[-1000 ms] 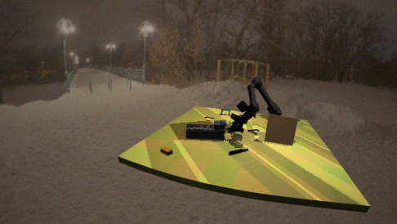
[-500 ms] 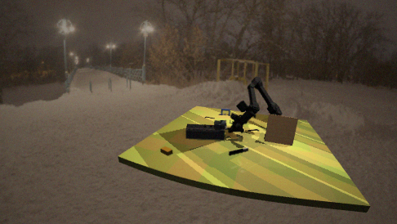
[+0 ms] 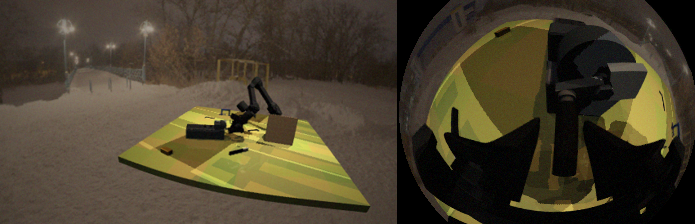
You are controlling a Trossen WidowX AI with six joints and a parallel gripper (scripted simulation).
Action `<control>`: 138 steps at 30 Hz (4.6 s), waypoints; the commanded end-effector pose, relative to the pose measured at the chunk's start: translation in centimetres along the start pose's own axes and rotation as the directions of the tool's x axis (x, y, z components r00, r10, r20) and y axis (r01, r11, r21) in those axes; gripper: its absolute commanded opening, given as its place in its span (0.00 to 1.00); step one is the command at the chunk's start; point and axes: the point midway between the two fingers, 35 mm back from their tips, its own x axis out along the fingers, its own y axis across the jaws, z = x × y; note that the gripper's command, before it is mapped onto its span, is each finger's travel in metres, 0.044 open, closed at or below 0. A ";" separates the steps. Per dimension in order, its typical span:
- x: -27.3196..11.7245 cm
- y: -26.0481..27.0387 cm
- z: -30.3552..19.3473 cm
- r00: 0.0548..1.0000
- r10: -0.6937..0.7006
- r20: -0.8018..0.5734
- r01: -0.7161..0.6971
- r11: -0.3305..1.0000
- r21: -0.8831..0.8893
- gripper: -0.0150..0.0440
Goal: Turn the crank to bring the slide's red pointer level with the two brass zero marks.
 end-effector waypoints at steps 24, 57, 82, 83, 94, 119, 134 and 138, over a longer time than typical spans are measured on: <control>-3.6 0.0 3.7 1.000 0.002 0.001 -0.002 1.000 0.002 1.00; -4.0 -2.4 17.6 0.999 -0.039 -0.005 0.039 0.998 0.047 1.00; 3.7 -4.0 15.4 0.998 -0.068 -0.010 0.069 0.996 0.064 1.00; 3.7 -4.0 15.4 0.998 -0.068 -0.010 0.069 0.996 0.064 1.00; 3.6 -4.0 15.5 0.998 -0.068 -0.010 0.069 0.996 0.064 1.00; -7.3 -1.0 14.4 1.000 -0.020 -0.001 0.020 0.999 0.032 1.00; -9.7 0.1 9.9 1.000 0.004 0.003 -0.004 1.000 0.006 1.00; -8.1 0.2 8.7 1.000 0.005 0.002 -0.005 1.000 0.007 1.00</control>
